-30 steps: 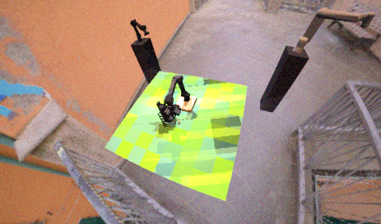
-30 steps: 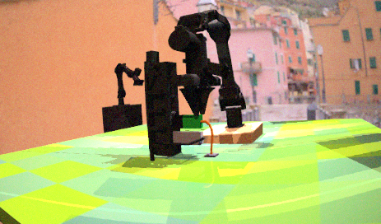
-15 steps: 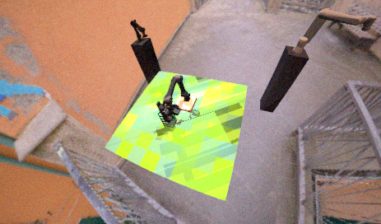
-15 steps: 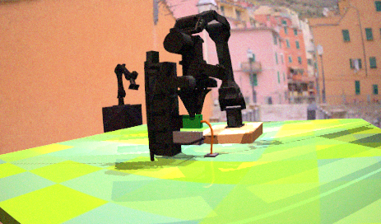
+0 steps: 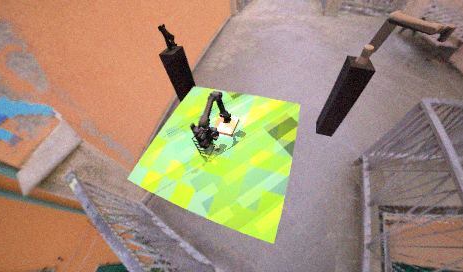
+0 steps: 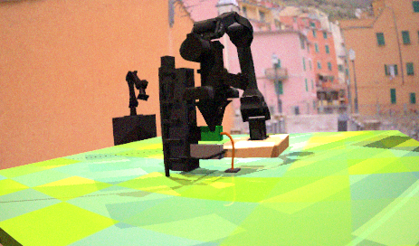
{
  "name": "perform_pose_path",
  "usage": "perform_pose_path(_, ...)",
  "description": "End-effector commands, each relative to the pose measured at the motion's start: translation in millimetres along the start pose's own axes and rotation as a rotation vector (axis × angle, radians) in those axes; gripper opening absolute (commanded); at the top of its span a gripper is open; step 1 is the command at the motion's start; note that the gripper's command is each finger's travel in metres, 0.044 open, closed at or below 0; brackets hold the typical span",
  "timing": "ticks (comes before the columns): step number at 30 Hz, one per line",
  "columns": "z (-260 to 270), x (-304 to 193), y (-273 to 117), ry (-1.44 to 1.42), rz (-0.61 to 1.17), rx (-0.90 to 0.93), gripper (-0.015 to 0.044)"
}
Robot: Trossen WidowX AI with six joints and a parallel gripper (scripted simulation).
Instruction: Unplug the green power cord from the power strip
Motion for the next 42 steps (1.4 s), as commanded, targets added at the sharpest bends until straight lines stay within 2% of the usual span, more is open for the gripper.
perform_pose_path(1,-0.4,0.0,-0.3,0.002,0.000,-0.002,0.0022)
perform_pose_path(5,-0.5,0.2,-0.3,0.002,0.000,-0.002,0.0000)
perform_pose_path(40,-0.6,54.0,-3.6,-0.002,-0.008,0.000,0.0000)
perform_pose_path(42,-0.2,48.6,-2.2,-0.002,-0.008,0.001,0.0053)
Point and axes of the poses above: the point midway between the two fingers, 35 mm back from their tips, its own y axis out along the fingers, its own z axis across the jaws, x = y × z, the point moved 3 cm from there along -y, back along the fingers
